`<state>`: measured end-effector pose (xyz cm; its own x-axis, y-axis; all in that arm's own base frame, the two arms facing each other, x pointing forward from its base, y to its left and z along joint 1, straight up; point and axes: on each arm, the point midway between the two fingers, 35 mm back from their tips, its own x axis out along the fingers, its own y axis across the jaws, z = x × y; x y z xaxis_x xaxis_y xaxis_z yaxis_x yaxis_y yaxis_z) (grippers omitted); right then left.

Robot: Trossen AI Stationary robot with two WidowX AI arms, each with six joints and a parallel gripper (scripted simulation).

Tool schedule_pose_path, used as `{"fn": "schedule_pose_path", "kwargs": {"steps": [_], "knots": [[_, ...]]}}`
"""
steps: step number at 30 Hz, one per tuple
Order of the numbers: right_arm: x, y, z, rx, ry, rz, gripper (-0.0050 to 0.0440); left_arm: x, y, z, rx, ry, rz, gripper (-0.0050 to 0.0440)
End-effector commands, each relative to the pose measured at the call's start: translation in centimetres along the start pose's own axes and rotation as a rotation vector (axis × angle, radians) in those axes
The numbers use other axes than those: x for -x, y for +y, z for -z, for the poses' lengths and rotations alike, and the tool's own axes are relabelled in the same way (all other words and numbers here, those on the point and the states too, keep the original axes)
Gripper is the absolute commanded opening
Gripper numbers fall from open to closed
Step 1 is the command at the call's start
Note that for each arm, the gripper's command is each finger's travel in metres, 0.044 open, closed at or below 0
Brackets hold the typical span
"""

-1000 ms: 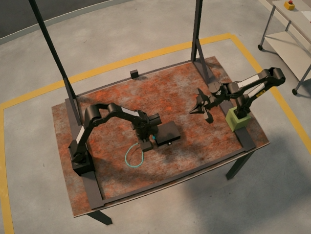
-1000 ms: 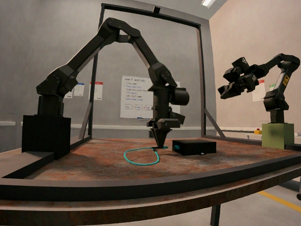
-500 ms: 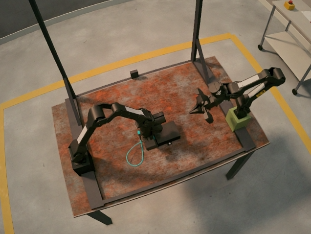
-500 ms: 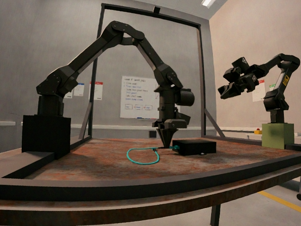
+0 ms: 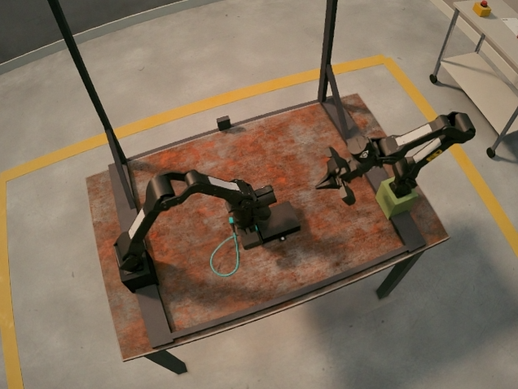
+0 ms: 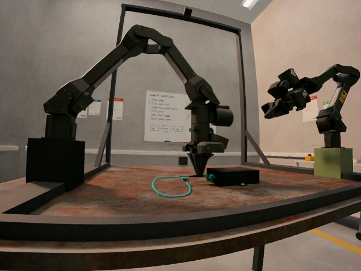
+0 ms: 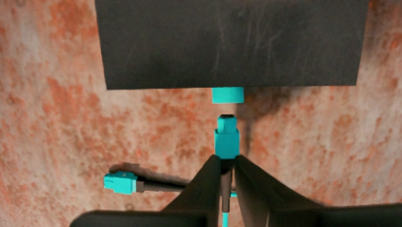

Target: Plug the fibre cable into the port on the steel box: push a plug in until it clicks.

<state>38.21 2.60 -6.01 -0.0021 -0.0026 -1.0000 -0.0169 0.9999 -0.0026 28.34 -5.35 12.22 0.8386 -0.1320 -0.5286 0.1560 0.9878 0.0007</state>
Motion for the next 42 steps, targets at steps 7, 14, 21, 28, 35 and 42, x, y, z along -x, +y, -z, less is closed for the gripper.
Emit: {"fn": "schedule_pose_path", "kwargs": {"steps": [7,14,21,28,35,42], "knots": [[1.3,0.0,-0.9,-0.001,-0.036,-0.001,-0.005,0.2,0.1,-0.5,0.003,-0.015,-0.002,-0.005],[1.2,0.0,-1.1,-0.001,-0.036,-0.001,-0.005,0.2,0.1,-0.5,0.003,-0.015,-0.002,-0.005],[1.6,-0.1,-0.9,-0.016,-0.053,-0.014,-0.005,0.2,0.1,-0.5,0.003,-0.015,-0.002,-0.005],[0.4,0.0,-0.9,-0.014,-0.036,-0.014,-0.005,0.2,0.1,-0.5,0.003,-0.015,-0.002,-0.005],[0.6,0.1,-1.4,-0.013,-0.043,-0.014,-0.005,0.2,0.1,-0.5,0.003,-0.015,-0.002,-0.005],[0.7,0.1,-1.8,0.001,-0.025,0.0,-0.005,0.2,0.1,-0.5,0.003,-0.015,-0.002,-0.005]]}}
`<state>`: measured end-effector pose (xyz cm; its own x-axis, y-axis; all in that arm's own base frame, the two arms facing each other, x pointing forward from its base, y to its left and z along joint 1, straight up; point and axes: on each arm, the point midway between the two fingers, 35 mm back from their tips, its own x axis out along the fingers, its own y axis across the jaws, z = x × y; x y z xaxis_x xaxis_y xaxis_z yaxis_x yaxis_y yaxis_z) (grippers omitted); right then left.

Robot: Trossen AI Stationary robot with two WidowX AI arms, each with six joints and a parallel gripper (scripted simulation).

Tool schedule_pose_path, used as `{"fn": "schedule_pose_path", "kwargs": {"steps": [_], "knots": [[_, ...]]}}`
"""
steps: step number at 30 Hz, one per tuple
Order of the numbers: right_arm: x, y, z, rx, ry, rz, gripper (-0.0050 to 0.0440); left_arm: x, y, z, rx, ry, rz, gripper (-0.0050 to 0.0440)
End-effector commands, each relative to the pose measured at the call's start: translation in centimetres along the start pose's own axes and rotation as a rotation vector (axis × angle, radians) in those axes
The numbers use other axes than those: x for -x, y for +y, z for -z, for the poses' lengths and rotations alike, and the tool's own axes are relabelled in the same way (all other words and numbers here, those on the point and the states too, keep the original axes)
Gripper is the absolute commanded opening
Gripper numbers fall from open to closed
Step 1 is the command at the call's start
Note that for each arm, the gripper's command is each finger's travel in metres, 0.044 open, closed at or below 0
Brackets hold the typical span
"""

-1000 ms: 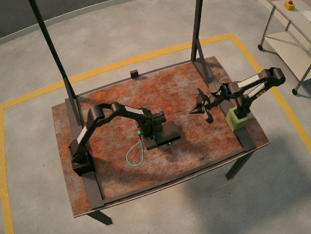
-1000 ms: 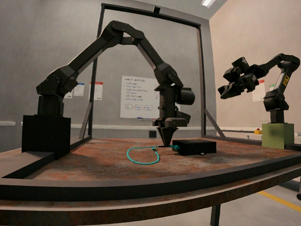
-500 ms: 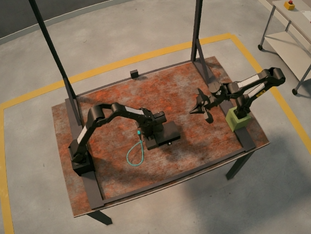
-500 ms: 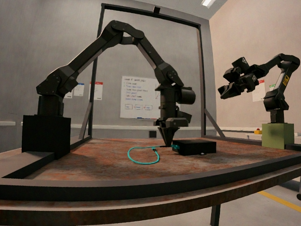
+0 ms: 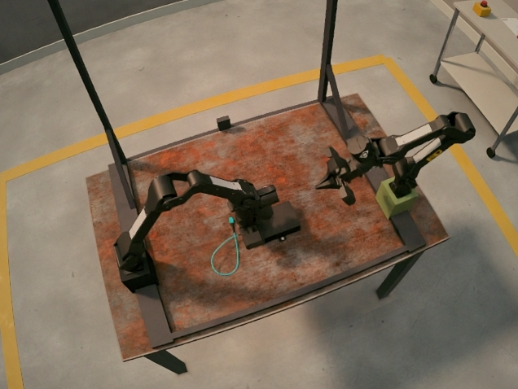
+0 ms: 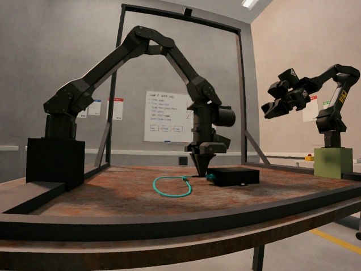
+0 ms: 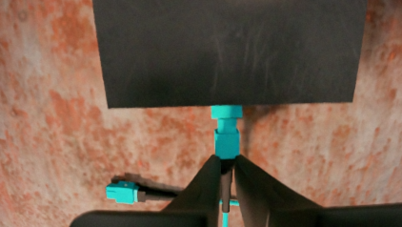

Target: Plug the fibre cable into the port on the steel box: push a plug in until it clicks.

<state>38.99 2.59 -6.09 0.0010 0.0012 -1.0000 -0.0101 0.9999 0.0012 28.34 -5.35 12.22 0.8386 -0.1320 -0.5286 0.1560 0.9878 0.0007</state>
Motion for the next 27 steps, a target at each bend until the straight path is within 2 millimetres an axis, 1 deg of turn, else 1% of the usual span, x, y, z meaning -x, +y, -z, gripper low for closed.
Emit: {"fn": "schedule_pose_path", "kwargs": {"steps": [1,17,19,21,23,27], "knots": [[0.7,0.1,-1.0,0.006,-0.022,0.002,-0.005,0.2,0.1,-0.5,0.003,-0.015,-0.002,-0.005],[0.8,0.0,-2.1,0.005,-0.024,0.001,-0.005,0.2,0.1,-0.5,0.003,-0.015,-0.002,-0.005],[1.6,0.0,-2.2,0.012,-0.057,-0.002,-0.005,0.2,0.1,-0.5,0.003,-0.015,-0.002,-0.005],[1.2,0.0,-2.5,0.015,-0.058,-0.002,-0.005,0.2,0.1,-0.5,0.003,-0.015,-0.002,-0.005],[0.7,0.0,-2.4,0.015,-0.043,-0.001,-0.005,0.2,0.1,-0.5,0.003,-0.015,-0.002,-0.005],[0.7,0.0,-2.5,0.014,-0.043,-0.002,-0.005,0.2,0.1,-0.5,0.003,-0.015,-0.002,-0.005]]}}
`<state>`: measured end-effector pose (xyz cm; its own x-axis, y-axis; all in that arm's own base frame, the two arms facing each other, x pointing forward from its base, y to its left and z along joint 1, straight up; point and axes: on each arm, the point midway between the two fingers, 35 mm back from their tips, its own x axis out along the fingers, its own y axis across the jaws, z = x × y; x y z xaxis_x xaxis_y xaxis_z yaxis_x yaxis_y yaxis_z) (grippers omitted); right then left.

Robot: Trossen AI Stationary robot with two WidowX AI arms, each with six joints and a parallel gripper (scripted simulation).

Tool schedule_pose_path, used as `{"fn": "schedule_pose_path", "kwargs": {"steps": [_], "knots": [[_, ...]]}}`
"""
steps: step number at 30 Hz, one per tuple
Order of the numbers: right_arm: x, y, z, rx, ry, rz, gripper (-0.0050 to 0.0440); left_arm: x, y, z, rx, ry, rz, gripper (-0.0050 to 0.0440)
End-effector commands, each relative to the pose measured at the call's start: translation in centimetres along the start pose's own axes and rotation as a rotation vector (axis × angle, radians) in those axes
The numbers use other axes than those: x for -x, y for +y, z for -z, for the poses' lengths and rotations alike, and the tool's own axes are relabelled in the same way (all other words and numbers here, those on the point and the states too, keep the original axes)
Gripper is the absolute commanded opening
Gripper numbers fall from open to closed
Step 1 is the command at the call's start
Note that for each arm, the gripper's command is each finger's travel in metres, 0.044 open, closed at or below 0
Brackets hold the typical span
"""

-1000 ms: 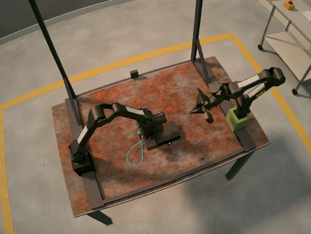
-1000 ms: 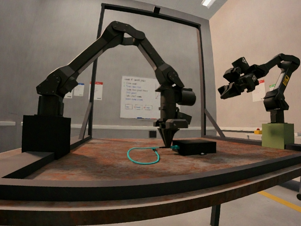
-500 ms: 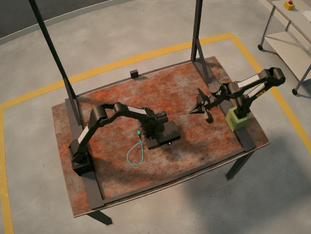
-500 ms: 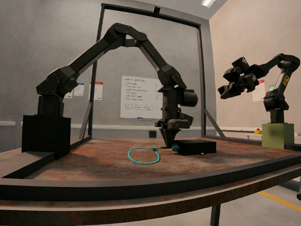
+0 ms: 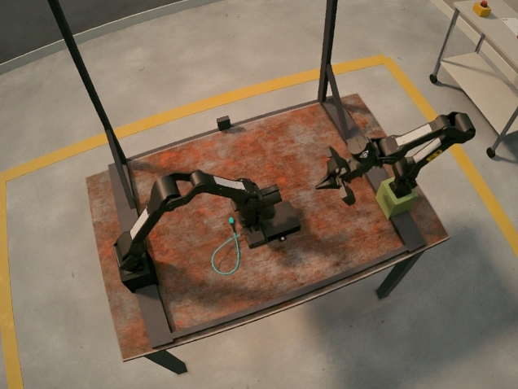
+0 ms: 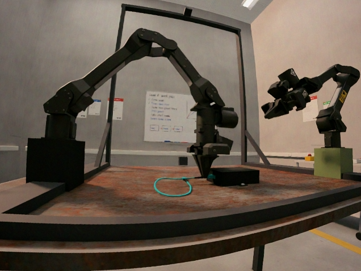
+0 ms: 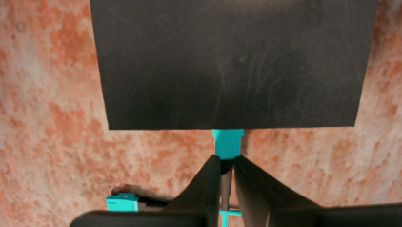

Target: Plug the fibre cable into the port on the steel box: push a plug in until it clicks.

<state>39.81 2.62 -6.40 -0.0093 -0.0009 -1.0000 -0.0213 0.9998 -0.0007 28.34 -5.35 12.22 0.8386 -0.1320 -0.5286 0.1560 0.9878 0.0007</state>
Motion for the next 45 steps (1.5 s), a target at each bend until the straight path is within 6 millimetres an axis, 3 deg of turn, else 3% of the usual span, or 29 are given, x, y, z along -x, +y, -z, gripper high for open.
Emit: {"fn": "schedule_pose_path", "kwargs": {"steps": [1,4,5,10,18,27,31,35,40,45], "knots": [[1.0,0.0,-1.7,0.003,-0.054,-0.004,-0.005,0.2,0.1,-0.5,0.003,-0.015,-0.002,-0.005],[1.8,0.0,-1.5,0.002,-0.075,-0.005,-0.005,0.2,0.1,-0.5,0.003,-0.015,-0.002,-0.005],[1.8,0.0,-1.5,0.002,-0.075,-0.005,0.0024,0.2,0.1,-0.5,0.003,-0.015,-0.002,-0.005],[1.9,0.0,-1.4,0.002,-0.073,-0.005,0.0126,0.2,0.1,-0.5,0.003,-0.015,-0.002,-0.005],[2.5,0.0,-1.3,0.002,-0.073,-0.005,0.0126,0.2,0.1,-0.5,0.003,-0.015,-0.002,-0.005],[5.1,0.1,-1.6,0.002,-0.084,-0.005,0.0136,0.2,0.1,-0.5,0.003,-0.015,-0.002,-0.005],[4.8,1.1,-0.2,-0.037,-0.059,-0.033,0.0136,0.2,0.1,-0.5,0.003,-0.015,-0.002,-0.005],[5.1,1.7,-0.2,0.001,-0.095,-0.036,0.0136,0.2,0.1,-0.5,0.003,-0.015,-0.002,-0.005],[5.7,2.8,-0.9,0.113,-0.267,-0.025,0.0136,0.2,0.1,-0.5,0.003,-0.015,-0.002,-0.005],[5.1,2.2,0.9,0.125,-0.367,-0.023,0.0136,0.2,0.1,-0.5,0.003,-0.015,-0.002,-0.005]]}}
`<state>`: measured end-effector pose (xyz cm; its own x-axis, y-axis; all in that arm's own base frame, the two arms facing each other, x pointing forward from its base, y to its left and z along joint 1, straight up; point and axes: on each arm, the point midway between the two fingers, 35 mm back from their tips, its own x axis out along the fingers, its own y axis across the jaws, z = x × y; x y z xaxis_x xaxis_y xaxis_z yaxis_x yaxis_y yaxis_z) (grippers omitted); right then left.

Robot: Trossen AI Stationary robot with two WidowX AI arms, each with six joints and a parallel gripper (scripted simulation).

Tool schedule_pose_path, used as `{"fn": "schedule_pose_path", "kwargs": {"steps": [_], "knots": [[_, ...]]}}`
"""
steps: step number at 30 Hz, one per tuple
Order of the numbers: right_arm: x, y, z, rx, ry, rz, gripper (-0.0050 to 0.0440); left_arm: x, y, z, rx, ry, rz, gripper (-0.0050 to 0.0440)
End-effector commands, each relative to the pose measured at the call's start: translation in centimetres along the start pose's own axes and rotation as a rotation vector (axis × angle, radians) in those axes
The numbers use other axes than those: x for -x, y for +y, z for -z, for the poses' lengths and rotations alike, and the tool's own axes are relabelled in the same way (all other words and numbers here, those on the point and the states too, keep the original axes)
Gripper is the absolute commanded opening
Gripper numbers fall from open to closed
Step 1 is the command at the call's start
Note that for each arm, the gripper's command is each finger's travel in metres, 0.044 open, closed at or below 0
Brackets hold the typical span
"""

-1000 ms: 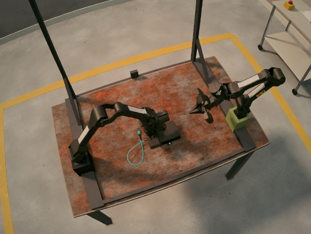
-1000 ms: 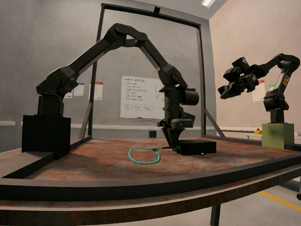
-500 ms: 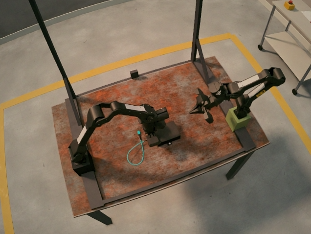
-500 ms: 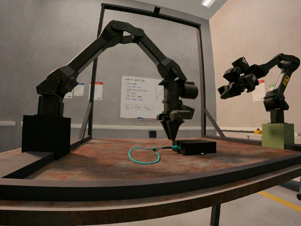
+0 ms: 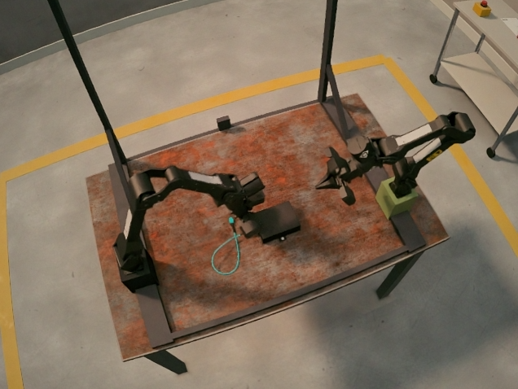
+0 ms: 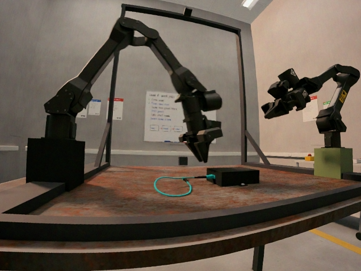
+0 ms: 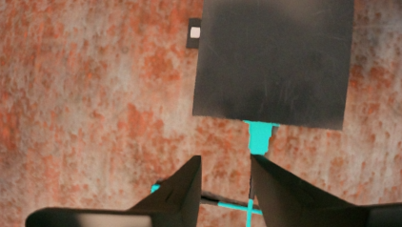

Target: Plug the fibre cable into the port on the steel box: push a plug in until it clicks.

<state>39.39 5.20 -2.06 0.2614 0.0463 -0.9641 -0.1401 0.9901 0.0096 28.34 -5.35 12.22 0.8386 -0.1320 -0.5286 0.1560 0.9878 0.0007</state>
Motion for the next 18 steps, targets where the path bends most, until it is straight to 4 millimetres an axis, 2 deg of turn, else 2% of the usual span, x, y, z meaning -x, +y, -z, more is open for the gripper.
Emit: {"fn": "schedule_pose_path", "kwargs": {"steps": [1,5,7,8,12,18], "knots": [[0.9,-0.4,0.5,0.01,-0.111,0.007,0.0136,0.2,0.1,-0.5,0.003,-0.015,-0.002,-0.005],[0.4,-0.4,1.3,0.016,-0.188,0.018,0.0136,0.2,0.1,-0.5,0.003,-0.015,-0.002,-0.005],[0.4,-0.4,1.3,0.016,-0.188,0.018,0.0136,0.2,0.1,-0.5,0.003,-0.015,-0.002,-0.005],[0.4,-0.2,0.7,0.015,-0.25,0.021,0.0136,0.2,0.1,-0.5,0.003,-0.015,-0.002,-0.005],[-1.2,-0.4,3.6,0.0,-0.268,0.035,0.0136,0.2,0.1,-0.5,0.003,-0.015,-0.002,-0.005],[-2.5,-1.0,7.3,-0.035,-0.306,0.059,0.0136,0.2,0.1,-0.5,0.003,-0.015,-0.002,-0.005]]}}
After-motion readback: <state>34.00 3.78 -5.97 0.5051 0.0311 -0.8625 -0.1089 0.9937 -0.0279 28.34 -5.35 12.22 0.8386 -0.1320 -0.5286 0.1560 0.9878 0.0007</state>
